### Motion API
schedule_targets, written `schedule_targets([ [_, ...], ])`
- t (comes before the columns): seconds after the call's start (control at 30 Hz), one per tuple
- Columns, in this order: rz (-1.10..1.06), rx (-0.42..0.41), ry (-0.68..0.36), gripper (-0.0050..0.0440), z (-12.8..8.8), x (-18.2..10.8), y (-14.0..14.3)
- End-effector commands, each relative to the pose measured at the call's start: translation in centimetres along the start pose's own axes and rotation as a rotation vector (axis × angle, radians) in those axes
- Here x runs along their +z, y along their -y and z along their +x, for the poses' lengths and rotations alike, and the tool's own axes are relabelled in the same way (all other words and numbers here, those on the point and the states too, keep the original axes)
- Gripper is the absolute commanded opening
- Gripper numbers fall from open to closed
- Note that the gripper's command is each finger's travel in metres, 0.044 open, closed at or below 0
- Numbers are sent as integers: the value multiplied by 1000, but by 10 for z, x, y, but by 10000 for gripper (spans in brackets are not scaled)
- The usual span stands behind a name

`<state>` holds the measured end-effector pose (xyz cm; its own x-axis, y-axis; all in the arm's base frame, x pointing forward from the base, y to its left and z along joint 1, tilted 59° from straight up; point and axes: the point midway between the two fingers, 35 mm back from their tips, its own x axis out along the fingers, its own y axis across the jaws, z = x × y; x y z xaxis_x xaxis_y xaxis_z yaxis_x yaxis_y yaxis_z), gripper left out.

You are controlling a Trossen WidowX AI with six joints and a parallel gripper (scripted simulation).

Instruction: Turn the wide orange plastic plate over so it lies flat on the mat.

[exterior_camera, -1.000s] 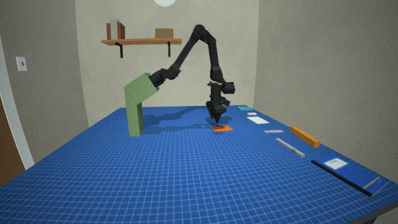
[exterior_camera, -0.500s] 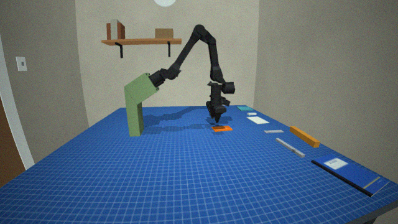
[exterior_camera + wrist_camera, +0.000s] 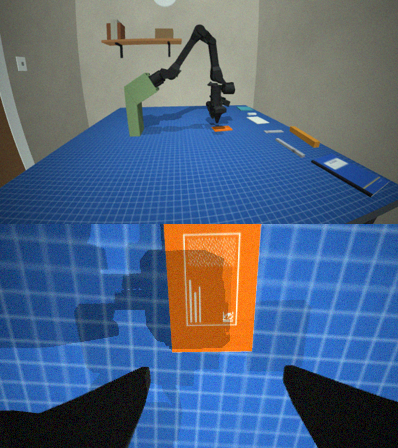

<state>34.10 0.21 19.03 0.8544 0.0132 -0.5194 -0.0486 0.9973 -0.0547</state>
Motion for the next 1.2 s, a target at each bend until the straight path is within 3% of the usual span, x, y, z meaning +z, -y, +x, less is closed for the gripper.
schedule_targets([
  [0.0,-1,2,9,379,1,3,0],
  [1.17,0,2,15,379,31,5,0],
])
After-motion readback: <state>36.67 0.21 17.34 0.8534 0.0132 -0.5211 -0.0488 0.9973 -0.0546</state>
